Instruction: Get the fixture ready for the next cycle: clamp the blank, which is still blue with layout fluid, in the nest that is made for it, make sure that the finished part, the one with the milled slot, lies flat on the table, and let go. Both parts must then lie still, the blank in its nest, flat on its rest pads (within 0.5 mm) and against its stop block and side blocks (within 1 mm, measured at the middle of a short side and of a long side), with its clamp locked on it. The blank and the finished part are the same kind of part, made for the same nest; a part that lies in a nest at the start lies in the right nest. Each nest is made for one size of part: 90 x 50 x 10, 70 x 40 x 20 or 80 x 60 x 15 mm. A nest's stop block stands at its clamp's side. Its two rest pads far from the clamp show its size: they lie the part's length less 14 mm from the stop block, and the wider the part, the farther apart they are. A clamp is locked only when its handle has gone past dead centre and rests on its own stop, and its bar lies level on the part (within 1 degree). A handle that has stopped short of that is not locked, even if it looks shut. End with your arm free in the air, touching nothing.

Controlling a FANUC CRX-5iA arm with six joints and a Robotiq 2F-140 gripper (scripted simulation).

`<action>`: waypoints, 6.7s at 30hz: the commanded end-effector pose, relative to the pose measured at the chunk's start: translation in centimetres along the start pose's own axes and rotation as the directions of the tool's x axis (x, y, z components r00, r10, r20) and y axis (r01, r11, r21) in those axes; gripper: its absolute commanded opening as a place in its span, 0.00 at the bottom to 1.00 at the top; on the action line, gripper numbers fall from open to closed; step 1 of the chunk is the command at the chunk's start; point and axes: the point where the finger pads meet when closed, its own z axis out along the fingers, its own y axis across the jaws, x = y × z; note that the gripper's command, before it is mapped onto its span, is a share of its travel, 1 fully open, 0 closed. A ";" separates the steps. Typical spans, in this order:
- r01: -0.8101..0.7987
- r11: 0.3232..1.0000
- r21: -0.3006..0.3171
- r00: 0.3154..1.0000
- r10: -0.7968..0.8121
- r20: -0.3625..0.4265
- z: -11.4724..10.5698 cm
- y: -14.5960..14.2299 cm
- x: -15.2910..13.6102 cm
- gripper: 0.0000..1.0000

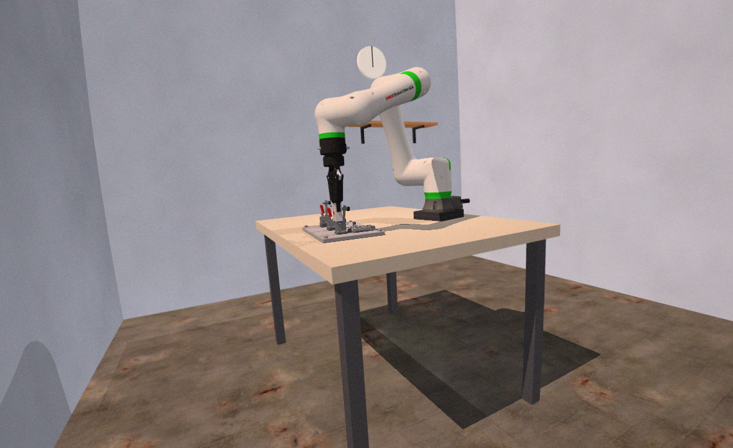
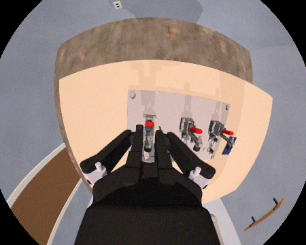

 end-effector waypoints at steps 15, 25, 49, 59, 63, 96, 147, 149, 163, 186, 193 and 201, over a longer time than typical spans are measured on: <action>0.000 1.000 0.000 1.000 0.000 0.002 0.1 0.0 -0.4 0.00; 0.000 1.000 0.000 1.000 0.000 0.002 0.1 0.0 -0.5 0.00; 0.000 1.000 0.000 1.000 0.000 0.002 0.1 0.0 -0.5 0.28; 0.000 1.000 0.000 1.000 0.000 0.002 0.1 0.0 -0.5 0.28; 0.000 1.000 0.000 1.000 0.000 0.002 -0.1 0.0 -0.5 0.28; 0.000 1.000 0.000 1.000 0.000 0.002 -4.9 0.0 -0.5 0.58; 0.000 1.000 0.000 1.000 0.000 0.002 -3.2 0.0 -9.2 0.58; 0.000 1.000 0.000 1.000 0.000 0.002 -2.3 0.0 -9.2 0.58; 0.000 1.000 0.000 1.000 0.000 0.002 1.2 0.0 -9.2 0.58; 0.000 1.000 0.000 1.000 0.000 0.002 1.5 0.0 -9.2 0.58; 0.000 1.000 0.000 1.000 0.000 0.002 2.1 0.0 -9.2 0.58; 0.000 1.000 0.000 1.000 0.000 0.002 3.5 0.0 -9.2 0.58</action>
